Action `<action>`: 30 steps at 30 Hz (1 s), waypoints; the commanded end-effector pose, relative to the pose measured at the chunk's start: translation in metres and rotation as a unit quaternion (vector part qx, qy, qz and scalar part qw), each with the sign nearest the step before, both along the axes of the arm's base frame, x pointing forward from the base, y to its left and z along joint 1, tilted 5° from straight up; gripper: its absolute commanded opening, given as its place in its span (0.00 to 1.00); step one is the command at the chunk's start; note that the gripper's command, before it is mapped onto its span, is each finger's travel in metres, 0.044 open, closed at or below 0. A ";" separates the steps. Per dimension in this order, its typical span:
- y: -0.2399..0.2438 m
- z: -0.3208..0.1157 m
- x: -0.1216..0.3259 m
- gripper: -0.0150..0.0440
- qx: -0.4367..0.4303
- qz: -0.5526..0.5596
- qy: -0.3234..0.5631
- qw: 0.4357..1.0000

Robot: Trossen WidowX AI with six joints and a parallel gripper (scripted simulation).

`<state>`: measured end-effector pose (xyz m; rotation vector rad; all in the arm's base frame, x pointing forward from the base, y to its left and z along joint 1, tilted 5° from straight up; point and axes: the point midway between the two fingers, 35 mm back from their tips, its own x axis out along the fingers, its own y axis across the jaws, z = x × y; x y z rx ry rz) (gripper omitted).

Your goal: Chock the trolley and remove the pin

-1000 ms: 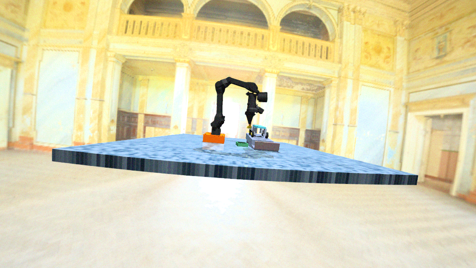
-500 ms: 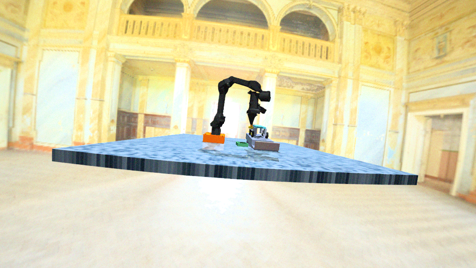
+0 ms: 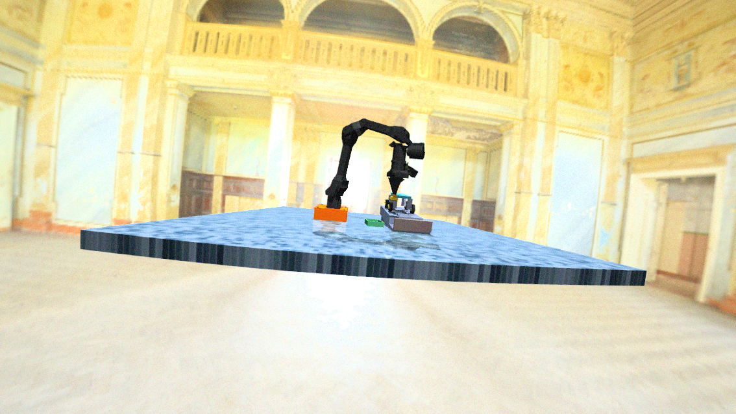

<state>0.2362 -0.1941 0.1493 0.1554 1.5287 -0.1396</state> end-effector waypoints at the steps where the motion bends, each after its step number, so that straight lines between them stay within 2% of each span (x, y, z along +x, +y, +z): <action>1: -0.002 0.000 0.005 0.25 0.000 -0.002 -0.003 1.000; 30: -0.003 -0.059 0.009 0.25 0.000 -0.002 -0.003 1.000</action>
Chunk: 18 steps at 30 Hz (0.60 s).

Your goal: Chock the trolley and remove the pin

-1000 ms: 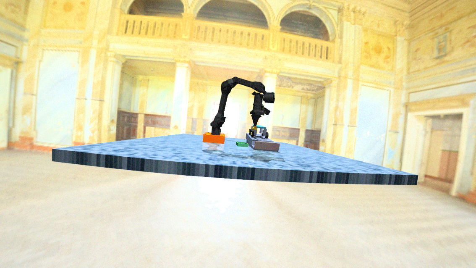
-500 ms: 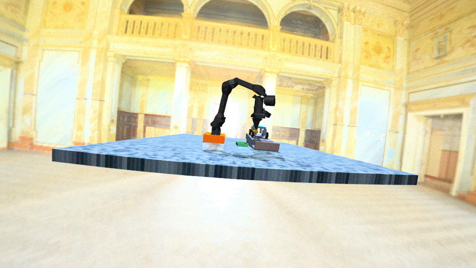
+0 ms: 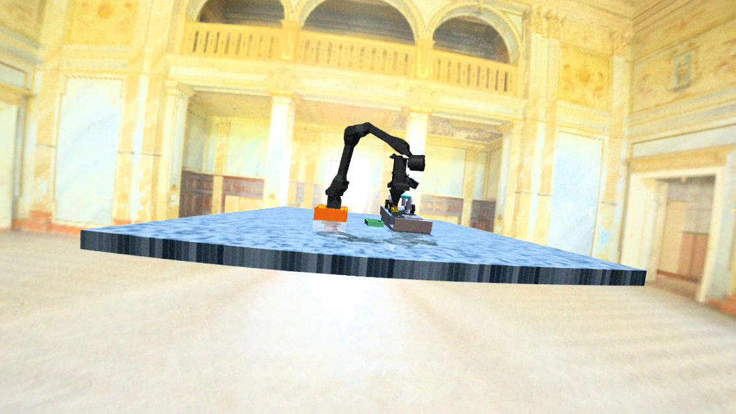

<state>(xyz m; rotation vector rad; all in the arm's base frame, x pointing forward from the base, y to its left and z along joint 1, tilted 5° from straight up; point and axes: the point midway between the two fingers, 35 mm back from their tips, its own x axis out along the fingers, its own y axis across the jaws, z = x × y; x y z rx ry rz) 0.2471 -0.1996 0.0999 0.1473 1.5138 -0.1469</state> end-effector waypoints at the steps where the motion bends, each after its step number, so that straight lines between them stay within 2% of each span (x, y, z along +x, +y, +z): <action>1: 0.003 -0.012 -0.002 0.25 0.005 -0.002 0.004 1.000; 18: 0.013 -0.010 0.002 0.25 0.006 -0.002 0.004 1.000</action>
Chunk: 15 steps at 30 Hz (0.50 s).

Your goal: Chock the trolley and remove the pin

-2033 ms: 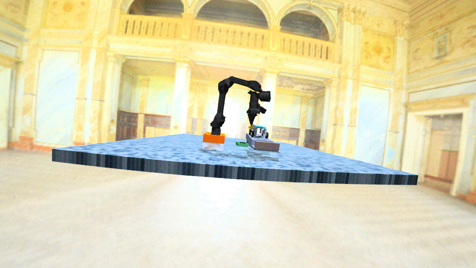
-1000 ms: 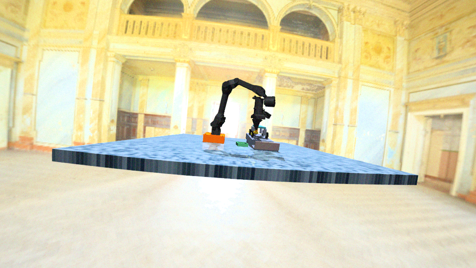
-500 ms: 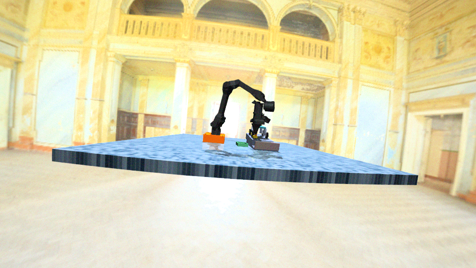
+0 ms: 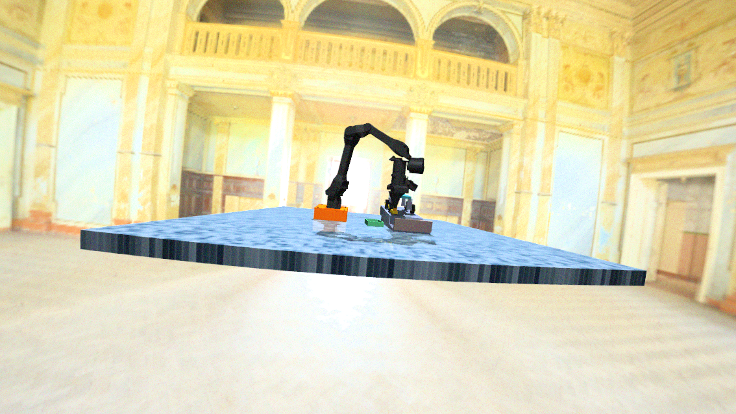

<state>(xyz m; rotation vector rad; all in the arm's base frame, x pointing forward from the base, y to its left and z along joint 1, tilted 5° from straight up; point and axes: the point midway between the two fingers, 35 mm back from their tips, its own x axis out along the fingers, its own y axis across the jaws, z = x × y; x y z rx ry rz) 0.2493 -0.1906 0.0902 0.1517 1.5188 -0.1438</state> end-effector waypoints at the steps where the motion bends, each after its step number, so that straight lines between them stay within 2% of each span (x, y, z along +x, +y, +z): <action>1: 0.005 0.000 0.001 0.25 0.003 -0.001 0.001 1.000; 15: 0.017 0.002 0.006 0.25 0.004 -0.001 0.001 1.000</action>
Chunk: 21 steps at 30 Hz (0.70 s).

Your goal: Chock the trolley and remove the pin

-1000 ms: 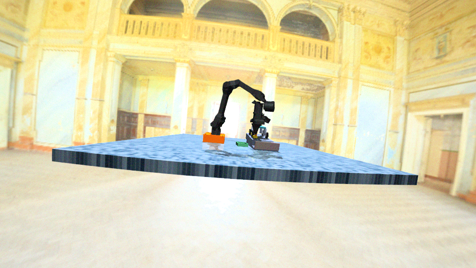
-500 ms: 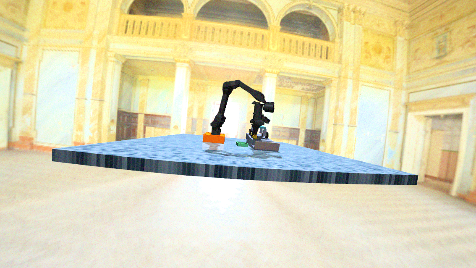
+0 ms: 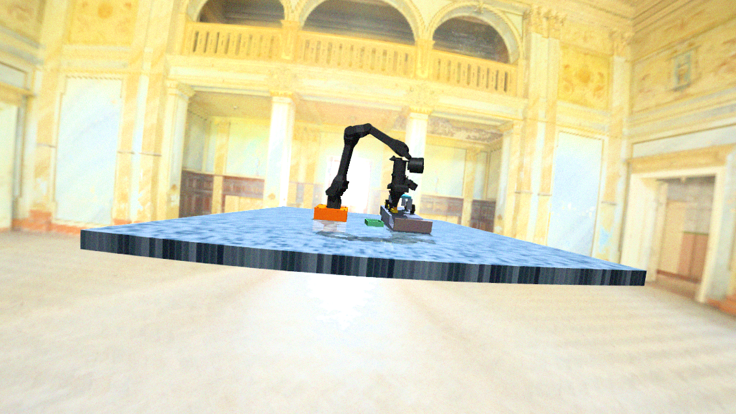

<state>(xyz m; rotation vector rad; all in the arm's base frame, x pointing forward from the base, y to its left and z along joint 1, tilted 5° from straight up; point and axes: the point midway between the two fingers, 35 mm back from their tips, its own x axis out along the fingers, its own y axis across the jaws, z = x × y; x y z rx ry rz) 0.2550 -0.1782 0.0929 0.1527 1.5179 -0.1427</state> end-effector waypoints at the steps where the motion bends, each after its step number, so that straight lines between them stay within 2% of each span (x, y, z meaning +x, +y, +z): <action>1: 0.005 0.000 0.000 0.25 0.003 -0.001 0.002 1.000; 17: 0.006 0.001 0.002 0.25 -0.001 -0.001 0.000 1.000; 21: 0.006 0.001 0.002 0.43 -0.001 -0.001 0.000 1.000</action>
